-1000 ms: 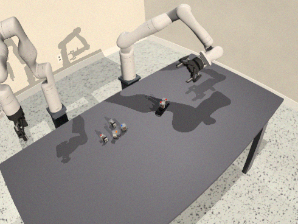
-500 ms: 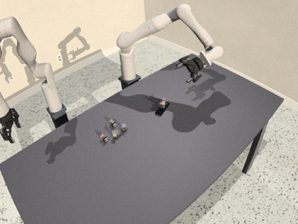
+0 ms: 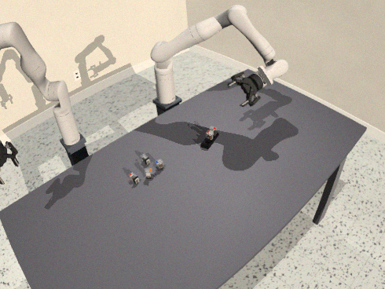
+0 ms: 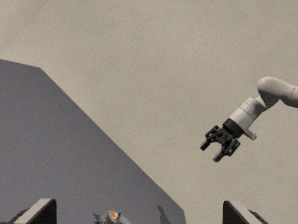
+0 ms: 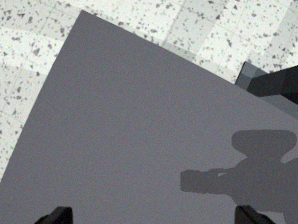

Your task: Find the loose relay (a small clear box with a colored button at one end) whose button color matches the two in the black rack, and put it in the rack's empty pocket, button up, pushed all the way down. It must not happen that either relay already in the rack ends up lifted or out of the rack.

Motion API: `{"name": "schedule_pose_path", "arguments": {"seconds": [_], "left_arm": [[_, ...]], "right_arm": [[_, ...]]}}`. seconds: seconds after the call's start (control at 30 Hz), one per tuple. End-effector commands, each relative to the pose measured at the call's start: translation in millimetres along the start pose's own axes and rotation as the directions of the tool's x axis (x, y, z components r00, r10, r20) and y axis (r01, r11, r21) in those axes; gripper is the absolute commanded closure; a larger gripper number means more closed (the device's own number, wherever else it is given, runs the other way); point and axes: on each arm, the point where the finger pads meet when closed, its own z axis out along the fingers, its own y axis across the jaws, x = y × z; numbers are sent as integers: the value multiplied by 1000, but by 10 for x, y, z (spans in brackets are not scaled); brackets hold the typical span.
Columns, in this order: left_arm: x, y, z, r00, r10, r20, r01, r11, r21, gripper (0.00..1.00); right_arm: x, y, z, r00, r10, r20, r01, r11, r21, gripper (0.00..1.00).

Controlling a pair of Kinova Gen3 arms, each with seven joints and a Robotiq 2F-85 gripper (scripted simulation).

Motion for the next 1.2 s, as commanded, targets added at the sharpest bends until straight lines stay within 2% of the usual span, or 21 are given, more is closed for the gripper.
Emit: {"name": "schedule_pose_path", "arguments": {"seconds": [0.0, 0.17, 0.33, 0.4, 0.43, 0.67, 0.9, 0.97, 1.0, 1.17], "left_arm": [[9, 6, -1, 1000, 2, 0, -2, 1000, 1, 2], [9, 6, -1, 1000, 2, 0, -2, 1000, 1, 2], [9, 6, -1, 1000, 2, 0, -2, 1000, 1, 2], [9, 6, -1, 1000, 2, 0, -2, 1000, 1, 2], [9, 6, -1, 1000, 2, 0, -2, 1000, 1, 2], [9, 6, -1, 1000, 2, 0, -2, 1000, 1, 2], [9, 6, -1, 1000, 2, 0, -2, 1000, 1, 2], [9, 6, -1, 1000, 2, 0, -2, 1000, 1, 2], [9, 6, -1, 1000, 2, 0, -2, 1000, 1, 2], [9, 6, -1, 1000, 2, 0, -2, 1000, 1, 2]], "right_arm": [[178, -46, 14, 995, 99, 6, -99, 995, 10, 2], [402, -75, 43, 973, 231, 8, -231, 973, 12, 2], [628, -94, 72, 933, 359, 11, -359, 933, 14, 2], [628, -94, 72, 933, 359, 11, -359, 933, 14, 2], [726, -99, 84, 911, 412, 12, -412, 911, 14, 2], [1029, -101, 122, 823, 568, 17, -568, 823, 15, 2], [1343, -81, 162, 703, 711, 23, -712, 702, 15, 2], [1343, -81, 162, 703, 711, 23, -712, 702, 15, 2], [1431, -72, 173, 664, 747, 24, -748, 664, 15, 2], [1647, -42, 201, 562, 827, 28, -827, 561, 14, 2]]}}
